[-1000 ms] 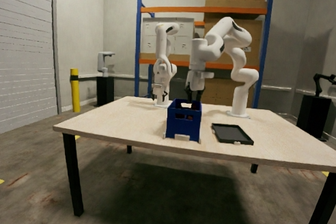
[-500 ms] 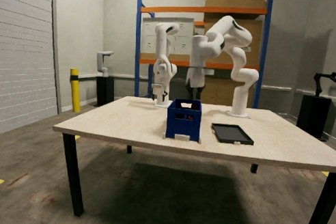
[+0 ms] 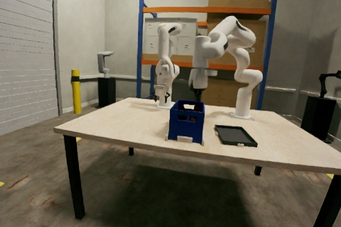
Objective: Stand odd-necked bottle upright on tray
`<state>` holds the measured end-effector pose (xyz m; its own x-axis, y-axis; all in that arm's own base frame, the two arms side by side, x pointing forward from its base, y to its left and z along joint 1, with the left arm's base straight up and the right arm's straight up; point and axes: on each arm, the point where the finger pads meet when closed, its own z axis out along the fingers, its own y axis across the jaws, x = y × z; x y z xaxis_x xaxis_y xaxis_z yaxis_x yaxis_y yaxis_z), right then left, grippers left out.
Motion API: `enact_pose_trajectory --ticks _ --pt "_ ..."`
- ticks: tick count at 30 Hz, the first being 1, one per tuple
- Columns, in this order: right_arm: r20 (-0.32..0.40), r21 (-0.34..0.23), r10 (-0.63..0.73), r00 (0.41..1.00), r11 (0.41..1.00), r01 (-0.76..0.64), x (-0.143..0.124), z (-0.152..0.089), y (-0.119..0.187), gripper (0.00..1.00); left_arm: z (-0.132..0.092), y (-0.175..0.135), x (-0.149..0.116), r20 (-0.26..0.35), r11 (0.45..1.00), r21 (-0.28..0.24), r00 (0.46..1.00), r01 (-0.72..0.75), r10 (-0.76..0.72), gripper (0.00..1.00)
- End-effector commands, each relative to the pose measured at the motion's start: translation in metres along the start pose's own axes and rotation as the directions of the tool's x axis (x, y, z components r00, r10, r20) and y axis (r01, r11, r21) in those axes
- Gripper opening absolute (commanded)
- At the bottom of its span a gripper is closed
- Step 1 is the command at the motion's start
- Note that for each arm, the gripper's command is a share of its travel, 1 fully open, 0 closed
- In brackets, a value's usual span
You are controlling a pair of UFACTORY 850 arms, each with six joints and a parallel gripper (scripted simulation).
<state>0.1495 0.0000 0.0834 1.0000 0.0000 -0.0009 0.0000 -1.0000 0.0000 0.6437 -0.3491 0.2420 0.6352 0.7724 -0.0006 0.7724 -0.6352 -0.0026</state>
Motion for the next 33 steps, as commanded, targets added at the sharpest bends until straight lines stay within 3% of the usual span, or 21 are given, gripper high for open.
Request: enact_pose_trajectory --ticks 1,18,20,22,33 --pt "-0.001 0.0 0.0 1.0 1.0 0.0 0.001 0.0 0.0 1.0 -0.002 0.001 0.0 -0.001 1.0 -0.003 1.0 0.0 0.0 0.0" --pt "-0.001 0.0 0.0 1.0 1.0 0.0 0.001 0.0 0.0 1.0 -0.002 0.0 -0.002 -0.001 1.0 -0.003 1.0 0.0 0.0 0.0" --pt "-0.001 0.0 0.0 1.0 1.0 0.0 0.001 0.0 0.0 1.0 -0.002 -0.006 -0.041 -0.001 1.0 -0.003 1.0 0.0 0.0 0.0" --pt "-0.001 0.0 0.0 1.0 1.0 0.0 0.001 0.0 0.0 1.0 -0.002 -0.006 -0.041 -0.001 1.0 -0.003 1.0 0.0 0.0 0.0" --pt "-0.001 0.0 0.0 1.0 1.0 0.0 0.001 0.0 0.0 1.0 -0.002 -0.037 -0.137 -0.001 1.0 -0.003 1.0 0.0 0.0 0.0"
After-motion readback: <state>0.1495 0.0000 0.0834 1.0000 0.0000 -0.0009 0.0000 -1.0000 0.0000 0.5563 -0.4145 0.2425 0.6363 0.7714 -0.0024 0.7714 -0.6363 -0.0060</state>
